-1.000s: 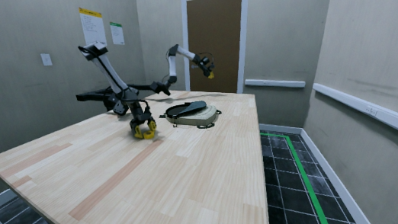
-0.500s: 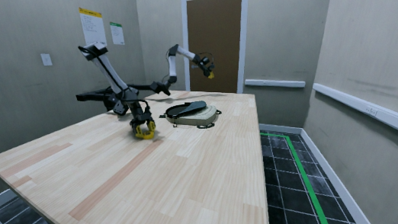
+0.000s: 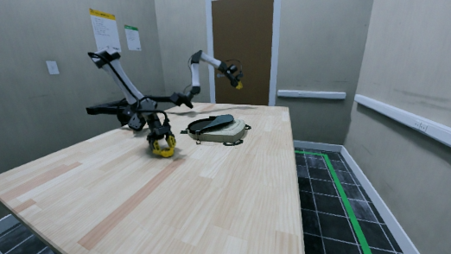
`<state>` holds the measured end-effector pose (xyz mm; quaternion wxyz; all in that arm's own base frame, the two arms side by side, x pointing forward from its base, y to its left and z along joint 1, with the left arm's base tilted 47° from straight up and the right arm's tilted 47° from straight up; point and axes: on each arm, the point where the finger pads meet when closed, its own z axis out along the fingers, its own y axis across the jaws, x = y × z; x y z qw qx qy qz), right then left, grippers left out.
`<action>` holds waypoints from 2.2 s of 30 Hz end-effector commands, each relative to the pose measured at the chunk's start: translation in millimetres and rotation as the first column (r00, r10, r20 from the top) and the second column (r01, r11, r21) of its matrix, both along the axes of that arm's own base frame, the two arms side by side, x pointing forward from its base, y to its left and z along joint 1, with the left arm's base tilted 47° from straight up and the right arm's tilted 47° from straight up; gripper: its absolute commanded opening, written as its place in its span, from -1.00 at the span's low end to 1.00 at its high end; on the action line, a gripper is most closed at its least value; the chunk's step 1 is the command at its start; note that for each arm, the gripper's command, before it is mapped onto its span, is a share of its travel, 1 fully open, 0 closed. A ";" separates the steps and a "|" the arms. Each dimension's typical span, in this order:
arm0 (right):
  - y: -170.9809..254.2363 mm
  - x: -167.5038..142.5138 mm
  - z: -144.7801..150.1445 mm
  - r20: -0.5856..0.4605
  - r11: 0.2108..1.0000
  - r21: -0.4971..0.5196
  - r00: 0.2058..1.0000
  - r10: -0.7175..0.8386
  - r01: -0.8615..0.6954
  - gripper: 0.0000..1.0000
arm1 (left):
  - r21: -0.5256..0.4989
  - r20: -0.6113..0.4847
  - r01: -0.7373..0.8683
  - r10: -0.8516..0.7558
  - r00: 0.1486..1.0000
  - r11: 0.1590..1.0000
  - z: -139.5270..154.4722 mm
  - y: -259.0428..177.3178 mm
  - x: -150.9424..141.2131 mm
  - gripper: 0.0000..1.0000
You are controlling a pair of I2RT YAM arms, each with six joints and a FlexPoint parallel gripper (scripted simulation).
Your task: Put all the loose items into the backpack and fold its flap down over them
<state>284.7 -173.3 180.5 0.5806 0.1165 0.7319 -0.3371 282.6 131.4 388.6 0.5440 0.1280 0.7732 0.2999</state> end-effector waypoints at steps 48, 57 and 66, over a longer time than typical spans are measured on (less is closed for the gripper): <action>208.3 -56.7 -53.0 -0.218 0.964 -0.104 0.951 0.218 -0.245 -0.10 | 0.010 0.014 0.004 -0.004 1.000 1.000 5.8 -2.1 -1.6 0.80; 261.2 -62.1 -103.0 -0.302 0.931 -0.128 0.907 0.293 -0.343 -0.10 | 0.010 0.014 0.004 -0.004 1.000 1.000 5.8 -2.1 -1.6 0.80; 323.9 -70.4 -167.7 -0.419 0.880 -0.137 0.831 0.365 -0.455 -0.10 | 0.010 0.014 0.004 -0.004 1.000 1.000 5.8 -2.1 -1.6 0.80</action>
